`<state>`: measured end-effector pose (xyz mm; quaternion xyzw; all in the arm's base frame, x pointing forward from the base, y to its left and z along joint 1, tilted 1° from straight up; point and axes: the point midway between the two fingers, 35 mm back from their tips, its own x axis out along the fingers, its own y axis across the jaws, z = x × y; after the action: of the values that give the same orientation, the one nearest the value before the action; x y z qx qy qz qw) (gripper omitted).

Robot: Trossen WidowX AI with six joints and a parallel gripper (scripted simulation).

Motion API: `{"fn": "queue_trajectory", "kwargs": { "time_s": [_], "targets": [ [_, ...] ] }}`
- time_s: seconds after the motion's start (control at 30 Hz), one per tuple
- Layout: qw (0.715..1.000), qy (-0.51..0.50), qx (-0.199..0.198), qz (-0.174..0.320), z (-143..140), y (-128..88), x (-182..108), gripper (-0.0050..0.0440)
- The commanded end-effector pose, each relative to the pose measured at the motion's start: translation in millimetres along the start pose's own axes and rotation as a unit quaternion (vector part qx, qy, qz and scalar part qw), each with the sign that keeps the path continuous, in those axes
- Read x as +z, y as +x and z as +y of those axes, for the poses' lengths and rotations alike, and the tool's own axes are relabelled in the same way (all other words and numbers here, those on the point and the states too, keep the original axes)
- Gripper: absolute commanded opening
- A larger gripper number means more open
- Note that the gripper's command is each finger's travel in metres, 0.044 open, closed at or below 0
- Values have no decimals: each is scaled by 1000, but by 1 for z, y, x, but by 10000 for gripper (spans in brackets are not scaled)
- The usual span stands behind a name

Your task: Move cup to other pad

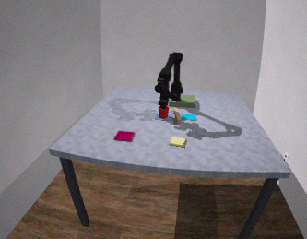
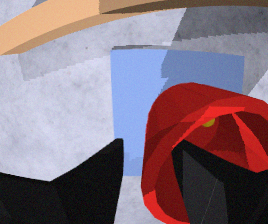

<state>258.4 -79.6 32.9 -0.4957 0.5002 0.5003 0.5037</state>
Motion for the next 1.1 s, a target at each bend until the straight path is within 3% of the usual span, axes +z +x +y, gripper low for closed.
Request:
{"fn": "queue_trajectory", "kwargs": {
  "time_s": [0.0, 0.53, 0.83, 1.07],
  "targets": [
    [1000, 0, -9, 3, -3, -5, -1, 117],
    [1000, 0, -9, 3, -3, -5, -1, 17],
    [1000, 0, -9, 3, -3, -6, -1, 0],
    [1000, 0, -9, 2, -4, -26, -1, 0]
  ]
}}
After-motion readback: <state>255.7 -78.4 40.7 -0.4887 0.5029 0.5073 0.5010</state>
